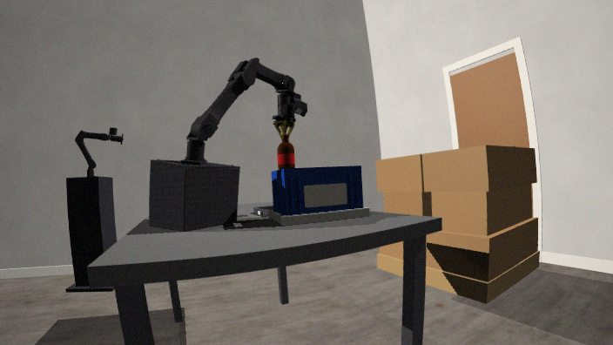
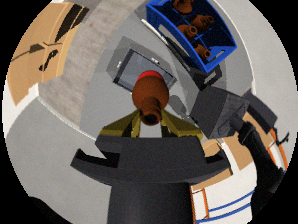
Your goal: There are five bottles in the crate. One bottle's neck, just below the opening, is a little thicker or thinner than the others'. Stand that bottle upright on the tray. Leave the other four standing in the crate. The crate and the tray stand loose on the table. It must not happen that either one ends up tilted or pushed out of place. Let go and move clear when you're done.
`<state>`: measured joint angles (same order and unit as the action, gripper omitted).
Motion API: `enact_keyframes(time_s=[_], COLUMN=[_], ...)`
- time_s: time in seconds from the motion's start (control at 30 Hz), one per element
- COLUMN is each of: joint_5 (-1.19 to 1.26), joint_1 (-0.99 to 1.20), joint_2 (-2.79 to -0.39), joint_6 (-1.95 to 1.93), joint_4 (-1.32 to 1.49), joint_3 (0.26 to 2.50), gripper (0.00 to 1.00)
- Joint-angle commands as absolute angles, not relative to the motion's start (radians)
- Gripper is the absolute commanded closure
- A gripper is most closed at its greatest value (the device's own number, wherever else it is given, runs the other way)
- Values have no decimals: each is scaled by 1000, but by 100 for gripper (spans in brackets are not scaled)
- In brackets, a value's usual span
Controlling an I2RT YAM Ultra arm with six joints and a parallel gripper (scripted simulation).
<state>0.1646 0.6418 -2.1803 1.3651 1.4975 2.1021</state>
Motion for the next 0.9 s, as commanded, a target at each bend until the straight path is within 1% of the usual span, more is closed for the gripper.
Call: enact_keyframes(time_s=[0.0,0.87], joint_5=[174,174], joint_1=[668,699], joint_2=[-2158,-2230], joint_6=[1381,1411], joint_4=[1530,1562], joint_3=[2164,2264], gripper=[100,100])
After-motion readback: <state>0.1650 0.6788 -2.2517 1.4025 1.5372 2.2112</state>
